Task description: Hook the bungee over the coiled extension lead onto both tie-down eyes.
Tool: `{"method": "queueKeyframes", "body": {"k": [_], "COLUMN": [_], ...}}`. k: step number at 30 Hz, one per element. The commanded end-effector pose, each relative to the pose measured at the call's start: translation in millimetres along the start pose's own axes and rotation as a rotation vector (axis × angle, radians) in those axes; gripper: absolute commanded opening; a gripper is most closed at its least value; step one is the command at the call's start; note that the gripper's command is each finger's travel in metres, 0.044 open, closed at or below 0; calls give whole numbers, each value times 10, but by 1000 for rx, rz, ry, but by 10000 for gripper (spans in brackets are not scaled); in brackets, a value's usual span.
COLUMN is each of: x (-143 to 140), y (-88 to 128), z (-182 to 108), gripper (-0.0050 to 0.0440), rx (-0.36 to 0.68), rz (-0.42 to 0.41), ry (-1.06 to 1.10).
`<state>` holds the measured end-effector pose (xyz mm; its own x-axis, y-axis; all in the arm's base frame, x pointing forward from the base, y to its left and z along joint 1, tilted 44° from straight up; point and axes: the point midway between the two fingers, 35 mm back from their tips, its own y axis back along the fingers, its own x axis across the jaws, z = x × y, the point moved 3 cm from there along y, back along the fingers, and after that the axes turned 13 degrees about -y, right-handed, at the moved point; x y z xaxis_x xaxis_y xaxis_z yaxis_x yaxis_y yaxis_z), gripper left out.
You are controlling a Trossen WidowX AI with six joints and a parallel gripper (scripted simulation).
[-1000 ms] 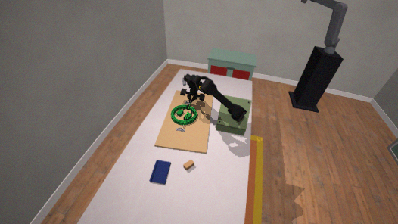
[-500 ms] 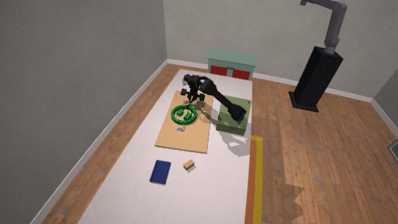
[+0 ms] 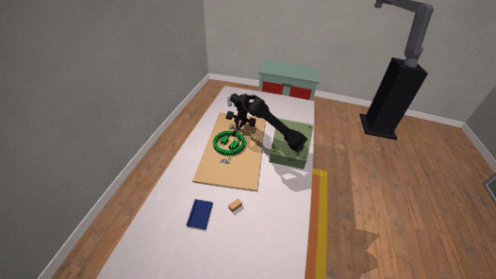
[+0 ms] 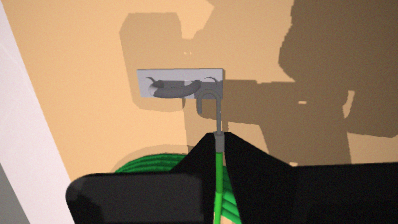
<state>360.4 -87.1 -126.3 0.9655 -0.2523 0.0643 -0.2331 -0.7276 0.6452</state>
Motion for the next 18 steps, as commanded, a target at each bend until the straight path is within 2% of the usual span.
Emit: {"method": "queueKeyframes", "body": {"k": [1, 18], "x": [85, 64], "y": [79, -3], "z": [214, 414], "gripper": [-50, -50], "rx": [-59, -66], "rz": [32, 34], "ry": [-1, -29]}}
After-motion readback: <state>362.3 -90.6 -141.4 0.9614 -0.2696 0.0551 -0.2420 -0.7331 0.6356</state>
